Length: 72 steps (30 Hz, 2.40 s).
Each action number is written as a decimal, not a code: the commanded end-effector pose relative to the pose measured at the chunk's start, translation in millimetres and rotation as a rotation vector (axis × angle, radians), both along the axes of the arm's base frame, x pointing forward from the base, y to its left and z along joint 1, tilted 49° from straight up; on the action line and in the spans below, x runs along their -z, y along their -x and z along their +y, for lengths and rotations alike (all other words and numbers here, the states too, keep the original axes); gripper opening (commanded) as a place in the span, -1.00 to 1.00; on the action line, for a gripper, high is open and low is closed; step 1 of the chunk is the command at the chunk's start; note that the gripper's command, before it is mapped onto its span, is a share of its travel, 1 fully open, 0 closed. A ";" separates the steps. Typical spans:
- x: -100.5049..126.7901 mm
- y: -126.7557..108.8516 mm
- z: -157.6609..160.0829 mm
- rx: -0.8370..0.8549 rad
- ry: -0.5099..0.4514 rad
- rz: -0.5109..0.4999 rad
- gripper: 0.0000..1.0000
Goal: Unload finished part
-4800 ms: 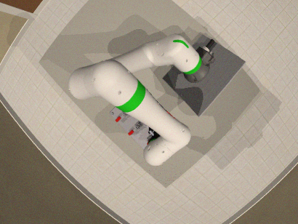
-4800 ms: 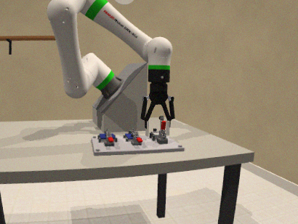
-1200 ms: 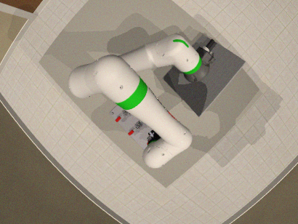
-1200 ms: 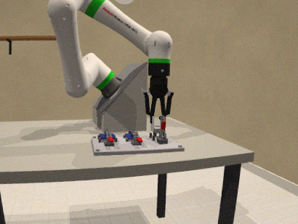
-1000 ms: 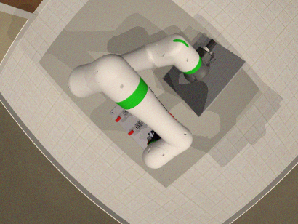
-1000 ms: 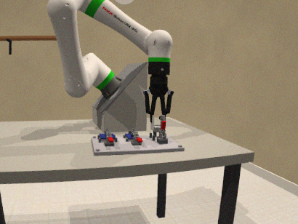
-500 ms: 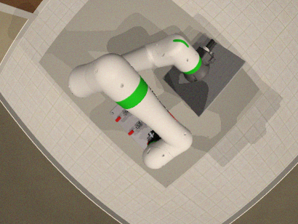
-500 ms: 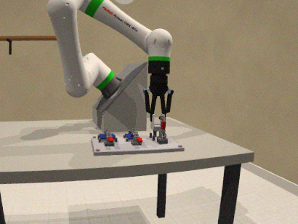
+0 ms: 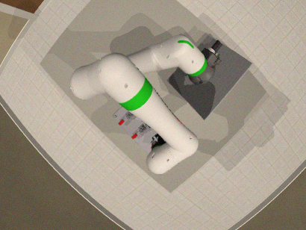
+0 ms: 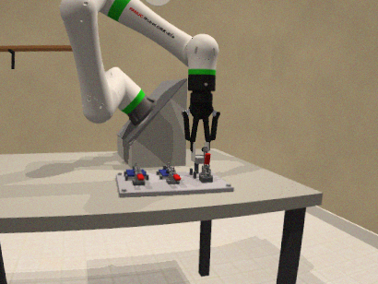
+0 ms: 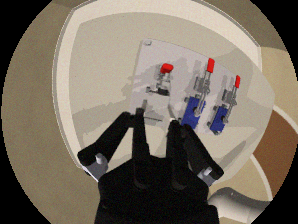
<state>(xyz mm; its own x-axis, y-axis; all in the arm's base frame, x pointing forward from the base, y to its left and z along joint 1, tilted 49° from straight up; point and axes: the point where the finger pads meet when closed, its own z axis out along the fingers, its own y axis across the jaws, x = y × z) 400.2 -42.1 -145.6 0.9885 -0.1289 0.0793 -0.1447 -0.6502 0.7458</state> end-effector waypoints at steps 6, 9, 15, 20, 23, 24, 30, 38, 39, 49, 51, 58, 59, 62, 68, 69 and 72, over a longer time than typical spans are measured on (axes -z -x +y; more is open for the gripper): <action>-10.5 3.0 12.9 0.000 0.000 0.000 -1.00; -13.7 3.9 16.8 0.000 0.000 0.000 -1.00; -16.0 4.6 19.6 0.000 0.000 0.000 -1.00; -16.4 4.7 20.1 0.000 0.000 0.000 -1.00; -16.5 4.7 20.2 0.000 0.000 0.000 -1.00; -16.5 4.7 20.2 0.000 0.000 0.000 -1.00; -16.5 4.6 20.2 0.000 0.000 0.000 -1.00; -16.5 4.6 20.3 0.000 0.000 0.000 -1.00; -16.5 4.6 20.3 0.000 0.000 0.000 -1.00; -16.5 4.5 20.3 0.000 0.000 0.000 -1.00; -16.5 4.5 20.3 0.000 0.000 0.000 -1.00; -16.5 4.5 20.3 0.000 0.000 0.000 -1.00; -16.5 4.5 20.3 0.000 0.000 0.000 -1.00; -16.5 4.5 20.3 0.000 0.000 0.000 -1.00; -16.5 4.5 20.4 0.000 0.000 0.000 -1.00; -16.5 4.5 20.4 0.000 0.000 0.000 -1.00; -16.2 4.5 20.6 0.000 0.000 0.000 -1.00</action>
